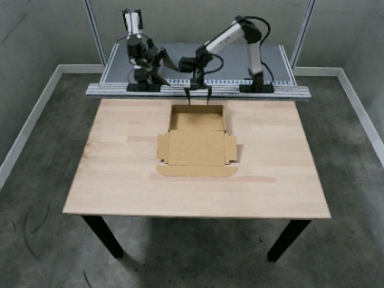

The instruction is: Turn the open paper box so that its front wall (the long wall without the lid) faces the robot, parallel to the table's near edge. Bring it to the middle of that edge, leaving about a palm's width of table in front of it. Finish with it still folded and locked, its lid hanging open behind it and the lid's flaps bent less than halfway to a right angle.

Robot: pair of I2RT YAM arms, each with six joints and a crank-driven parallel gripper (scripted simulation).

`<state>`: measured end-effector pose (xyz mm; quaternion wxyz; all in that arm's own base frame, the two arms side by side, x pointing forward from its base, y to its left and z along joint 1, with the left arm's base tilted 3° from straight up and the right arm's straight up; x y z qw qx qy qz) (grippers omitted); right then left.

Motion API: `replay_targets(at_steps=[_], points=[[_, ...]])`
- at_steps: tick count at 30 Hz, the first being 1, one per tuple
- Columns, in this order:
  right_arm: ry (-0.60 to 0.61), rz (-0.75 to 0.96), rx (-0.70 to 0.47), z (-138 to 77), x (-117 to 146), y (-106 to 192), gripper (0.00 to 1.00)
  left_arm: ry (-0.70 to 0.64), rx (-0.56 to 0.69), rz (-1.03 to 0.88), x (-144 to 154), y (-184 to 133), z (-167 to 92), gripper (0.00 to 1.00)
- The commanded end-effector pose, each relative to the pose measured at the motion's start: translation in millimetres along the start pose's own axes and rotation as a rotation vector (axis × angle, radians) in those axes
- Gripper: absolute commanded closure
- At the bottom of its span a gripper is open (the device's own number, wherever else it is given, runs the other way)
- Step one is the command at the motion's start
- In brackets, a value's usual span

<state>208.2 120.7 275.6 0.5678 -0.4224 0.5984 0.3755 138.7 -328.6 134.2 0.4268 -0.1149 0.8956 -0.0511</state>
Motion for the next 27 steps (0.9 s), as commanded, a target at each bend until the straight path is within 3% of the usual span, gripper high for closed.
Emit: replay_targets(at_steps=[1,27], points=[[-0.029,-0.038,-0.008,3.2,-12.6,-1.3,0.00,-0.026,0.006,-0.048,-8.9,-12.4,5.4,0.00],[-0.029,-0.038,-0.008,3.2,-12.7,-1.3,0.00,-0.024,0.014,-0.051,-12.9,-11.7,-0.5,0.00]])
Point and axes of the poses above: on each arm, the point where the finger pads meet when closed, its own z axis out along the fingers, its own y axis across the jaws, x = y × z, the point moved 9 cm from there along -z, back along the fingers, and after that the axes turned 15 degrees about -z, right-handed, at the moved point
